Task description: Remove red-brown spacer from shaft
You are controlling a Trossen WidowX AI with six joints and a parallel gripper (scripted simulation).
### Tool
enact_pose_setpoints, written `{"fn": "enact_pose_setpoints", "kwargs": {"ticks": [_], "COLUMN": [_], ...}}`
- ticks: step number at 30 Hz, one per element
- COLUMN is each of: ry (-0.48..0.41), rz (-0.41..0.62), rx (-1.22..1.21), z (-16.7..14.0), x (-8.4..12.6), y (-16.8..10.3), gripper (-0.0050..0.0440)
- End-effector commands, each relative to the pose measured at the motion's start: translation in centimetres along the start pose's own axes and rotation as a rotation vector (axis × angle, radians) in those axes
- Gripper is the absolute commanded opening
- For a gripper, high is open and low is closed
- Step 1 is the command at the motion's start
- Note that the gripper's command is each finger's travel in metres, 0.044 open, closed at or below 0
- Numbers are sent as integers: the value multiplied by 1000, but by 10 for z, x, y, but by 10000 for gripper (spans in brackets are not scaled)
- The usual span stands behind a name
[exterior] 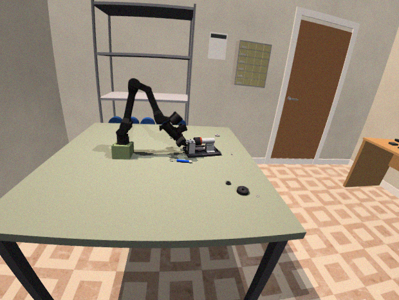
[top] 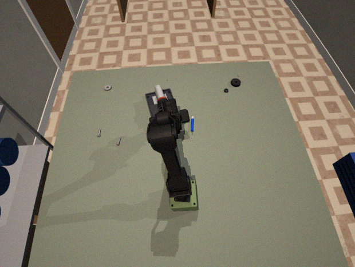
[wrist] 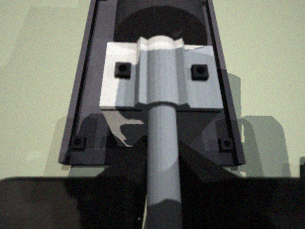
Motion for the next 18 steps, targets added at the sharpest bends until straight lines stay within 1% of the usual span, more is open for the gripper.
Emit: {"fn": "enact_pose_setpoints", "kwargs": {"ticks": [1, 5, 18], "ry": [1, 1, 3], "rz": [-30, -32, -38], "rx": [5, 5, 8], "z": [0, 0, 0], "x": [3, 5, 12], "y": [11, 10, 4], "gripper": [24, 0, -5]}}
Point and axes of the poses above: the point midway between the two fingers, 35 mm back from their tips, its own x axis back along the fingers, its own z axis across the jaws, y = z × x, the point moved 2 cm from there along x, back along the fingers
